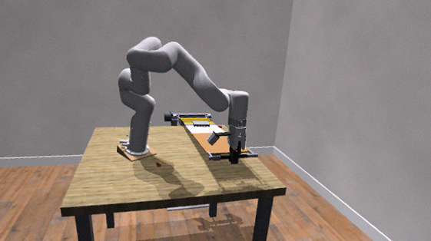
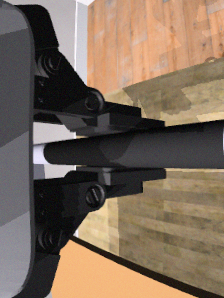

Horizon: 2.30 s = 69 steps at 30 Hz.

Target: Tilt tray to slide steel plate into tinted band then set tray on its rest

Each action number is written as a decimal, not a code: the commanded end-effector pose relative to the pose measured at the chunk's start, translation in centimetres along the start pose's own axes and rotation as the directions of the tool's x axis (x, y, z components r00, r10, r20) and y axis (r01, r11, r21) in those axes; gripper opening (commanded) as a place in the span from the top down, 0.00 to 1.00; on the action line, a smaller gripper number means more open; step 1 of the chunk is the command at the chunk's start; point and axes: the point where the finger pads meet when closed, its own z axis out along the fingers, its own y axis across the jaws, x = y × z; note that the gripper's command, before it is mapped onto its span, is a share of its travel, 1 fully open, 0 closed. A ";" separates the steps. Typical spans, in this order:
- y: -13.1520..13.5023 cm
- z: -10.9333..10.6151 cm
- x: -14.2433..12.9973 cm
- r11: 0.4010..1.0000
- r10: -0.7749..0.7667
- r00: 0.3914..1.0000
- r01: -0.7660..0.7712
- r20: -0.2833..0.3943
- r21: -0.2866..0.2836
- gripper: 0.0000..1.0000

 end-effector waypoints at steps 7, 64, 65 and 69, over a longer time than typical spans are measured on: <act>0.0 -0.8 -0.1 1.000 0.000 1.000 0.000 0.001 0.001 1.00; 0.1 -1.6 -0.1 1.000 0.000 1.000 0.000 0.001 0.001 1.00; 0.1 -1.7 -0.1 1.000 0.000 1.000 0.000 0.001 0.001 1.00; 0.2 -2.2 -0.1 1.000 0.000 1.000 0.000 0.001 0.001 1.00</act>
